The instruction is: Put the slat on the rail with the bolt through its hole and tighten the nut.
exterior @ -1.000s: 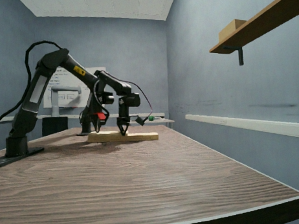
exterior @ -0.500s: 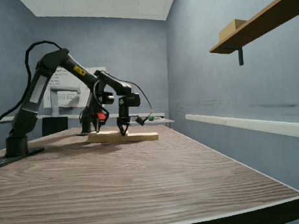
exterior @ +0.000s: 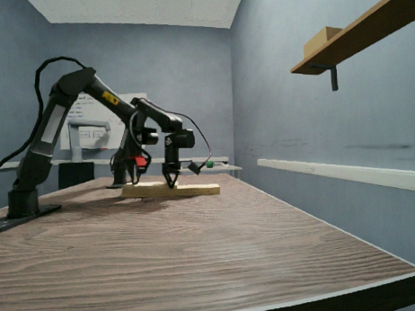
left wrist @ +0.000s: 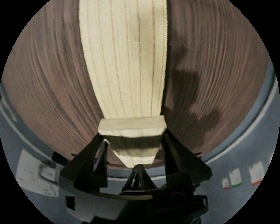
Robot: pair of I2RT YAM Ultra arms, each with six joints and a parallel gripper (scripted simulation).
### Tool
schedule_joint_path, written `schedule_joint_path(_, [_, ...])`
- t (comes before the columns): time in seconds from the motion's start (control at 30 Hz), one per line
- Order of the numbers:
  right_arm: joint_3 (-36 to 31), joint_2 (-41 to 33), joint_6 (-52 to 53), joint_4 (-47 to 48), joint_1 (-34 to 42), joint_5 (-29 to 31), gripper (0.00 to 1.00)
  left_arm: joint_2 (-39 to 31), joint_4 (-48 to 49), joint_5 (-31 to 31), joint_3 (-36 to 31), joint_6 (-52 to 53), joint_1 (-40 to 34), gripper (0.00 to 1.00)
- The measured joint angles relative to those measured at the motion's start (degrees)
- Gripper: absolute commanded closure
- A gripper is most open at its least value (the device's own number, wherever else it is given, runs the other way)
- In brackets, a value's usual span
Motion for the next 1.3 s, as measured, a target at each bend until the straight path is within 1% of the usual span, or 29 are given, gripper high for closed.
schedule_joint_path(0.03, [0.02, -0.04, 0.00, 0.00, 0.00, 0.00, 0.78, 0.00, 0.00, 0.00, 0.00, 0.00, 0.00, 0.28])
schedule_joint_path(0.07, [0.02, -0.02, 0.00, 0.00, 0.00, 0.00, 0.66, 0.00, 0.00, 0.00, 0.00, 0.00, 0.00, 0.28])
schedule_joint_path(0.5, [0.00, -0.02, 0.00, 0.00, 0.00, 0.00, 0.66, 0.00, 0.00, 0.00, 0.00, 0.00, 0.00, 0.28])
schedule_joint_path(0.67, [0.00, -0.02, -4.15, 0.00, 0.00, 0.00, 0.66, 0.00, 0.00, 0.00, 0.00, 0.00, 0.00, 0.28])
schedule_joint_path(1.3, [0.00, -0.02, -50.66, 0.00, 0.00, 0.02, 0.66, 0.00, 0.00, 0.00, 0.00, 0.00, 0.00, 0.28])
